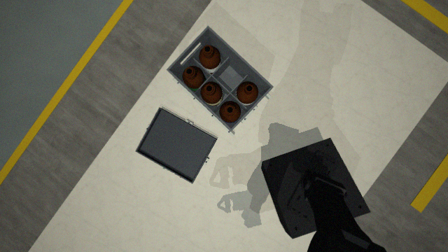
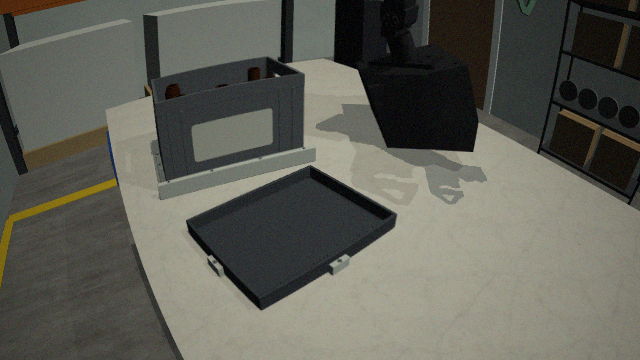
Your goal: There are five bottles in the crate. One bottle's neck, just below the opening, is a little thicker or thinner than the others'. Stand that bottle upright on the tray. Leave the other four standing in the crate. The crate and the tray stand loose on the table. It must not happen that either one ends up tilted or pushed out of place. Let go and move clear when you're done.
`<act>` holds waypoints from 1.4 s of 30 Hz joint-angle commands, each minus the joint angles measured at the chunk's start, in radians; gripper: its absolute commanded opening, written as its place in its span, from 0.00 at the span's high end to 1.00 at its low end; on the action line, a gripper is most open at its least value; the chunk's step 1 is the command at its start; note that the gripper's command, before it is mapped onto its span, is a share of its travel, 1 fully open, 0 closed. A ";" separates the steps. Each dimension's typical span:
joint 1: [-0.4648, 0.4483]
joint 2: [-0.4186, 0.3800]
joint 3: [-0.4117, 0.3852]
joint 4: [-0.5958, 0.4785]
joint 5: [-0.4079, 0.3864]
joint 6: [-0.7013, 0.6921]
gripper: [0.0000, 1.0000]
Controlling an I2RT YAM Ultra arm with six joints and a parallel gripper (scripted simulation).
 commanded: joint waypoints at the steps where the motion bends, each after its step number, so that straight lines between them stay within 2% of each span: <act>1: 0.011 -0.025 0.018 0.010 0.006 0.005 0.00; 17: 0.011 -0.025 0.018 0.010 0.006 0.005 0.00; 18: 0.002 -0.006 0.004 0.002 0.001 0.000 0.00; 24: -0.031 -0.027 -0.005 0.010 -0.013 0.024 0.00; 32: -0.175 -0.051 -0.013 0.024 -0.060 0.134 0.00; 35: -0.191 -0.052 -0.006 0.027 -0.068 0.140 0.00; 37: -0.257 -0.061 -0.023 0.028 -0.089 0.192 0.00; 42: -0.337 -0.073 -0.029 0.034 -0.117 0.251 0.00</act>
